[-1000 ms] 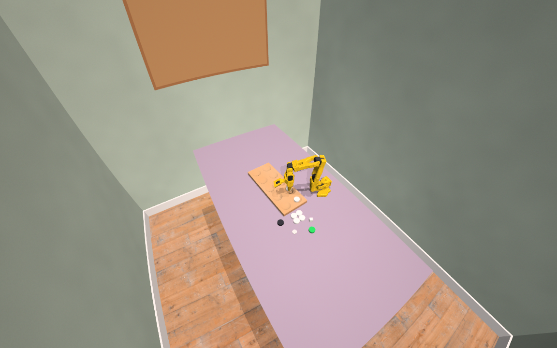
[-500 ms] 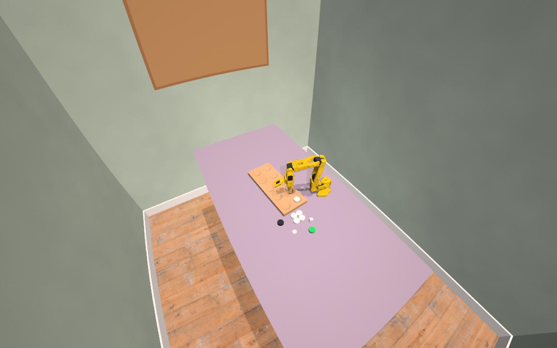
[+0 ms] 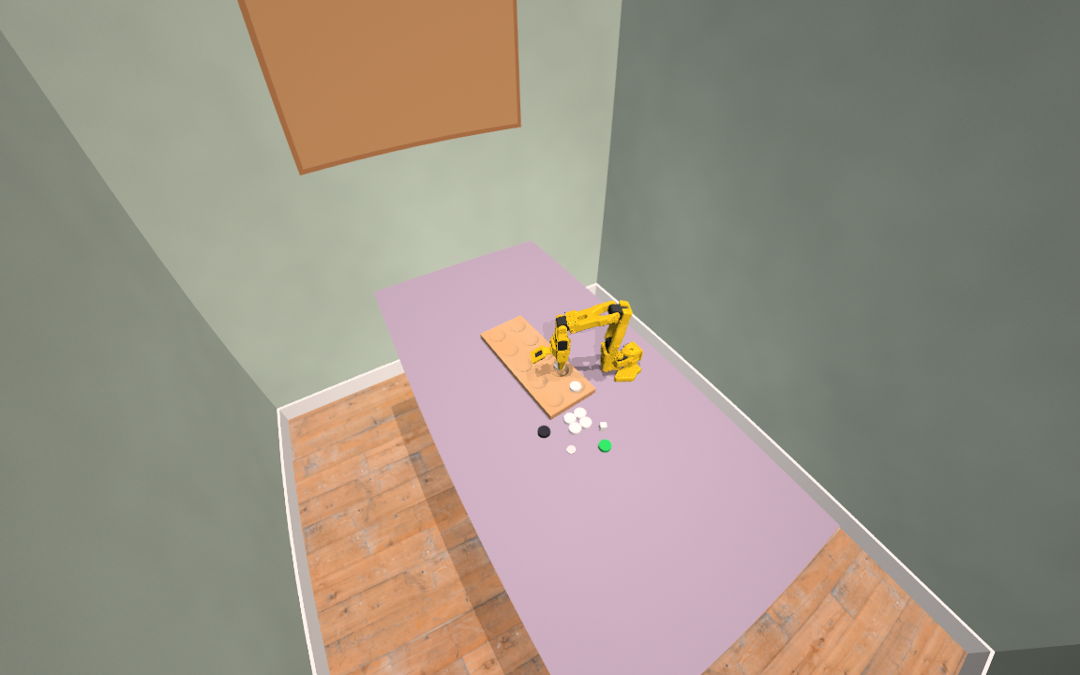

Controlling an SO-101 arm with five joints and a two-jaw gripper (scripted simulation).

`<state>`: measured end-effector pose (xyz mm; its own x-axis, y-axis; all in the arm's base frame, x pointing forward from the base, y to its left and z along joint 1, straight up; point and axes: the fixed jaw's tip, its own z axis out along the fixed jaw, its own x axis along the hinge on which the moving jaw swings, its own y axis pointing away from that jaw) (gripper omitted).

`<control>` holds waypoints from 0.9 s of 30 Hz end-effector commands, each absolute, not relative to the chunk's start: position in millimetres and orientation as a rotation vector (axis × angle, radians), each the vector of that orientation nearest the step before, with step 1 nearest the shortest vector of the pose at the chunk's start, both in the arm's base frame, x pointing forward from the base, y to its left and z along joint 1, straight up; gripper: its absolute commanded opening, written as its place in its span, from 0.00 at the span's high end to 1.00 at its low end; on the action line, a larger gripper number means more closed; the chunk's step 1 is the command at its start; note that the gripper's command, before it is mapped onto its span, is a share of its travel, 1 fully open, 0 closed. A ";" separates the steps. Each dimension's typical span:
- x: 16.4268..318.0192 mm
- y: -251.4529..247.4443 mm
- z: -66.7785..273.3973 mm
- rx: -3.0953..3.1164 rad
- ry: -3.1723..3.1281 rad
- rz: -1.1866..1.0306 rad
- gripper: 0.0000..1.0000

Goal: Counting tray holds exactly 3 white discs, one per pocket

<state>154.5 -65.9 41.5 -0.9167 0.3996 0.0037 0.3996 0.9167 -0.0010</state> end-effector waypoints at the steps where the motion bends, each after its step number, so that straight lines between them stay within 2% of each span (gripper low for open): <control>1: 161.2 -69.6 48.5 -0.652 -3.126 0.021 1.00; 27: 161.8 -69.9 32.9 -0.652 -3.126 0.021 1.00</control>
<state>155.1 -66.2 26.2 -0.9167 0.3996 0.0017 0.3996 0.9167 -0.0010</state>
